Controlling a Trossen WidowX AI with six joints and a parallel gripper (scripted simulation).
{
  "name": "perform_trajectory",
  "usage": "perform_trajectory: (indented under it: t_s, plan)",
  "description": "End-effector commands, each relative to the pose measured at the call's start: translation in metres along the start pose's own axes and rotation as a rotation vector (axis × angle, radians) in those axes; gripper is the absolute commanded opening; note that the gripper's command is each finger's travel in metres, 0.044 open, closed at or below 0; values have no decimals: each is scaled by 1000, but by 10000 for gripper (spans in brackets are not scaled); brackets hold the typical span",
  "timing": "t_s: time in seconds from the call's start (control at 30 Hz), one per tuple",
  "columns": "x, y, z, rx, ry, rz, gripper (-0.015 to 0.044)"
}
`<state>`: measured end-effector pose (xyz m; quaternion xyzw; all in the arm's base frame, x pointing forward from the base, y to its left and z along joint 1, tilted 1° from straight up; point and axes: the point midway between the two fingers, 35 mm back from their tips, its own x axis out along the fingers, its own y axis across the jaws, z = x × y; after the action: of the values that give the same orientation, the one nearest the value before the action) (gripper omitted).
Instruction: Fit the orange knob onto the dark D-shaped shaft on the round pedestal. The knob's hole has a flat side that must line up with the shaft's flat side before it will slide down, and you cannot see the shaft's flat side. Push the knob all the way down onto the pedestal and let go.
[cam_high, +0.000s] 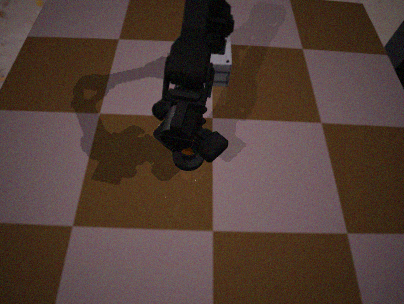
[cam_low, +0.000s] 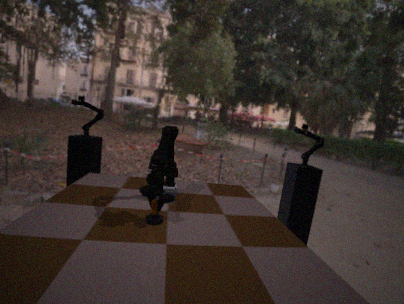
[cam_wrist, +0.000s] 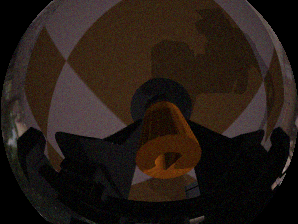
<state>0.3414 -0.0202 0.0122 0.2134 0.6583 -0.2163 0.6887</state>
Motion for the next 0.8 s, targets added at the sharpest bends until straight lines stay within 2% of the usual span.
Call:
perform_trajectory:
  t_s: [0.0, 0.37, 0.77]
  plan:
    - [4, -1, -1, 1, 0, -3, 0]
    - [3, 0, -1, 0, 1, 0, 0]
    - [3, 0, -1, 0, 1, 0, 315]
